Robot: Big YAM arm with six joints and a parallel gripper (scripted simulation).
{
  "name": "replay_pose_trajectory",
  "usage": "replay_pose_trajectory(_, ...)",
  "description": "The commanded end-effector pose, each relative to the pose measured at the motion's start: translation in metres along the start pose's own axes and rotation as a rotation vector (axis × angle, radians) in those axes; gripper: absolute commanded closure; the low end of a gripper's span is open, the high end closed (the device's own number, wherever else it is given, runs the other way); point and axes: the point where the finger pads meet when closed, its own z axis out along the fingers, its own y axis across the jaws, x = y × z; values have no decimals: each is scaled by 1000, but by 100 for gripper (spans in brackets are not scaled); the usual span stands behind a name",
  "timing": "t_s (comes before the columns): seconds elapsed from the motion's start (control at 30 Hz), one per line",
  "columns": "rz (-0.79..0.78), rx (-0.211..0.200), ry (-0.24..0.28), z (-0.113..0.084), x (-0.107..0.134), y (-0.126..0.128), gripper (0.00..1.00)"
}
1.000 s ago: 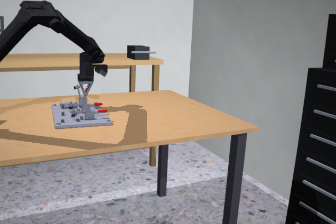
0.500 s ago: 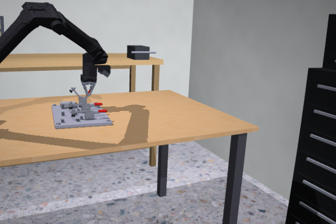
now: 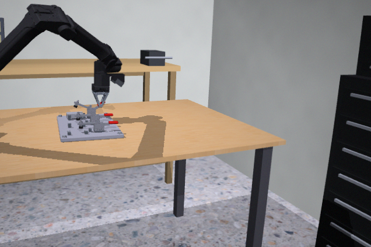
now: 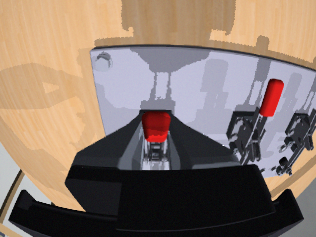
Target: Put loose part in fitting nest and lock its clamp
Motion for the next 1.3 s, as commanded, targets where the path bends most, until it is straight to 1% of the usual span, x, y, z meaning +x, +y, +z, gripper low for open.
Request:
replay_pose_trajectory(0.0,40,-5,-26,16,-32,-1,100)
replay_pose_trajectory(0.37,39,-5,-26,22,-34,-1,100)
replay_pose_trajectory(1.27,39,-5,-26,23,-35,-1,100)
